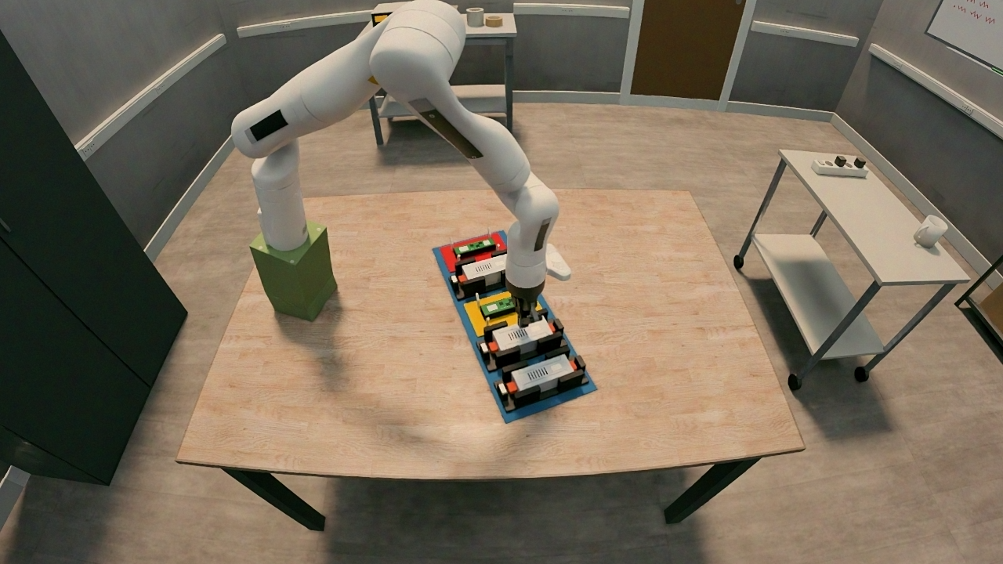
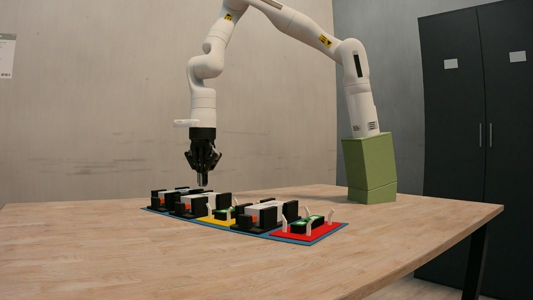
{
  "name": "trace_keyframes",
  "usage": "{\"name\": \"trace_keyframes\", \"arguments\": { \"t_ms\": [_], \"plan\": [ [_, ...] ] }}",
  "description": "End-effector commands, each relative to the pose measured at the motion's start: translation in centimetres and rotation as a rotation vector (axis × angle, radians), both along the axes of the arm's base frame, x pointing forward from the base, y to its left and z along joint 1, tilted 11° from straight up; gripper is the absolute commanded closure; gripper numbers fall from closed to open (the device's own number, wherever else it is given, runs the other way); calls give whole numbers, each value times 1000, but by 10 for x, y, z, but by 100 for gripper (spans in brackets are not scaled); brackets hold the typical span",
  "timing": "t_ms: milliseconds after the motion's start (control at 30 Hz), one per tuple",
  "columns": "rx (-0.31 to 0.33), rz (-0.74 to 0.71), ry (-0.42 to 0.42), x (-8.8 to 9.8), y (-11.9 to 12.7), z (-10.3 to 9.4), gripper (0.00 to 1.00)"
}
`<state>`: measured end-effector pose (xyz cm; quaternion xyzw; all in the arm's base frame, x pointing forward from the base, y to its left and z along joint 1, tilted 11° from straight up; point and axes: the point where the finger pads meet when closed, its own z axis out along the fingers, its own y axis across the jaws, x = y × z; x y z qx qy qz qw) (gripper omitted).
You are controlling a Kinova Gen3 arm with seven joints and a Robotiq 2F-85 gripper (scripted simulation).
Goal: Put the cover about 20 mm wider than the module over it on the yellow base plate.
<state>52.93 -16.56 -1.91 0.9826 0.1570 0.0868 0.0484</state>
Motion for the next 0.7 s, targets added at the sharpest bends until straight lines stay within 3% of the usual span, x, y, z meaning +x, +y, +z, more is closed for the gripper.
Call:
{"name": "trace_keyframes", "arguments": {
  "t_ms": [0, 500, 533, 667],
  "plan": [
    [-1, 0, -2, 1, 0, 1, 100],
    [-1, 0, -2, 1, 0, 1, 100],
    [-1, 0, -2, 1, 0, 1, 0],
    [-1, 0, -2, 1, 0, 1, 0]
  ]
}}
